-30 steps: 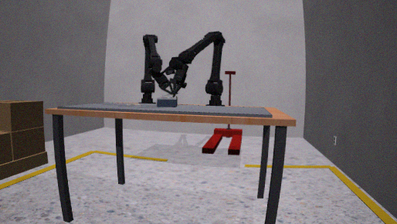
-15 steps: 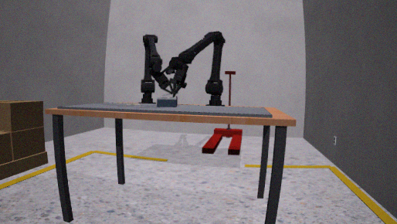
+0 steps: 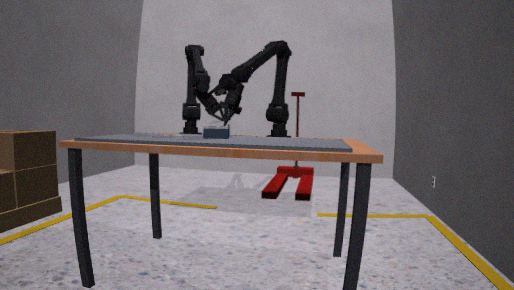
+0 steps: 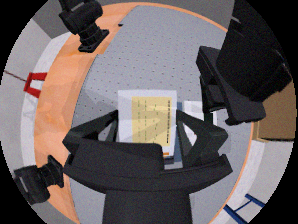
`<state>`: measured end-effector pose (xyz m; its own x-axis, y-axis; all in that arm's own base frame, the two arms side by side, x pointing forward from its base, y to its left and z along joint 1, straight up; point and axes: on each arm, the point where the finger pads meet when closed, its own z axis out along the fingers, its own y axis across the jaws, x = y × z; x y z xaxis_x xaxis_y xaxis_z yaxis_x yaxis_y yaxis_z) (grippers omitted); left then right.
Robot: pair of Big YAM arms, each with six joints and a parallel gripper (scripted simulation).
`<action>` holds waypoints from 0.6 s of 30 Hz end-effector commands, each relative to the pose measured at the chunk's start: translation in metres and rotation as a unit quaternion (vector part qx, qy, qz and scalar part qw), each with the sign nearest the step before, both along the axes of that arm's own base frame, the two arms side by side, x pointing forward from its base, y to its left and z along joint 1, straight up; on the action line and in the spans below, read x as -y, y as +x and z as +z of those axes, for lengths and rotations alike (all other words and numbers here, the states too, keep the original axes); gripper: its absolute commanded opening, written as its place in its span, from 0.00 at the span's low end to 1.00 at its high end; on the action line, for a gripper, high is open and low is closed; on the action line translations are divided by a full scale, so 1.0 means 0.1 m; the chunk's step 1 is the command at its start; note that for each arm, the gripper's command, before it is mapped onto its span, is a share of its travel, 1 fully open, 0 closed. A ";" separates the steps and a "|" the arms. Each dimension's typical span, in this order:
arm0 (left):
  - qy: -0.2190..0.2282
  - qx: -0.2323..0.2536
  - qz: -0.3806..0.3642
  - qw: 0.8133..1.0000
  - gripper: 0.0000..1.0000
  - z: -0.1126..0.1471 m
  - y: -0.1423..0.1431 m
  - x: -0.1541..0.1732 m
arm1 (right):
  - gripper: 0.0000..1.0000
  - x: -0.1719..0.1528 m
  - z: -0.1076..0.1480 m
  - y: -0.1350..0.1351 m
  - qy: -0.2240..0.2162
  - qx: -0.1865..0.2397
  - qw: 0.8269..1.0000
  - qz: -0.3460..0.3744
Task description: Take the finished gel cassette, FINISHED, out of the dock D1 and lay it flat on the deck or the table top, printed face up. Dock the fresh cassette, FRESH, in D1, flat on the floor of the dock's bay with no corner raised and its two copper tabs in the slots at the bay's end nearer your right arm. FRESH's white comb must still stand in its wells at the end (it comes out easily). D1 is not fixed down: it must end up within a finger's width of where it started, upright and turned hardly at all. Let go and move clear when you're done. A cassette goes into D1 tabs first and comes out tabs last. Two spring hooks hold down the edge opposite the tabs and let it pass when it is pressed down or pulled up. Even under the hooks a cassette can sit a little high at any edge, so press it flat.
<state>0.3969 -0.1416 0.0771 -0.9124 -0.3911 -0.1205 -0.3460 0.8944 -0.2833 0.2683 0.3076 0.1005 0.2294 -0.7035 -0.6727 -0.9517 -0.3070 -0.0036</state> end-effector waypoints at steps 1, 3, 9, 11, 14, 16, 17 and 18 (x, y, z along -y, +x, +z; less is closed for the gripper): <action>0.027 -0.066 0.002 0.997 0.00 -0.56 -0.30 -0.12 | 0.00 -0.07 0.23 0.19 0.016 0.028 0.999 0.001; 0.027 -0.066 0.002 0.997 0.00 -0.56 -0.30 -0.12 | 0.00 -0.07 0.26 0.19 0.016 0.027 0.999 0.000; 0.027 -0.066 0.002 0.997 0.00 -0.56 -0.30 -0.12 | 0.00 -0.07 0.27 0.20 0.016 0.027 0.999 0.000; 0.027 -0.066 0.002 0.997 0.00 -0.56 -0.30 -0.12 | 0.00 -0.07 0.27 0.20 0.016 0.027 0.999 0.000; 0.027 -0.066 0.002 0.997 0.00 -0.56 -0.30 -0.12 | 0.00 -0.07 0.27 0.20 0.016 0.027 0.999 0.000; 0.027 -0.066 0.002 0.997 0.00 -0.56 -0.30 -0.12 | 0.00 -0.07 0.27 0.20 0.016 0.027 0.999 0.000; 0.027 -0.066 0.002 0.997 0.00 -0.56 -0.30 -0.12 | 0.00 -0.07 0.27 0.20 0.016 0.027 0.999 0.000; 0.027 -0.066 0.002 0.997 0.00 -0.56 -0.30 -0.12 | 0.00 -0.07 0.27 0.20 0.016 0.027 0.999 0.000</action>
<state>0.3969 -0.1416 0.0771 -0.9124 -0.3911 -0.1205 -0.3460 0.8944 -0.2833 0.2684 0.3076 0.1043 0.2299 -0.7031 -0.6729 -0.9517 -0.3070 -0.0044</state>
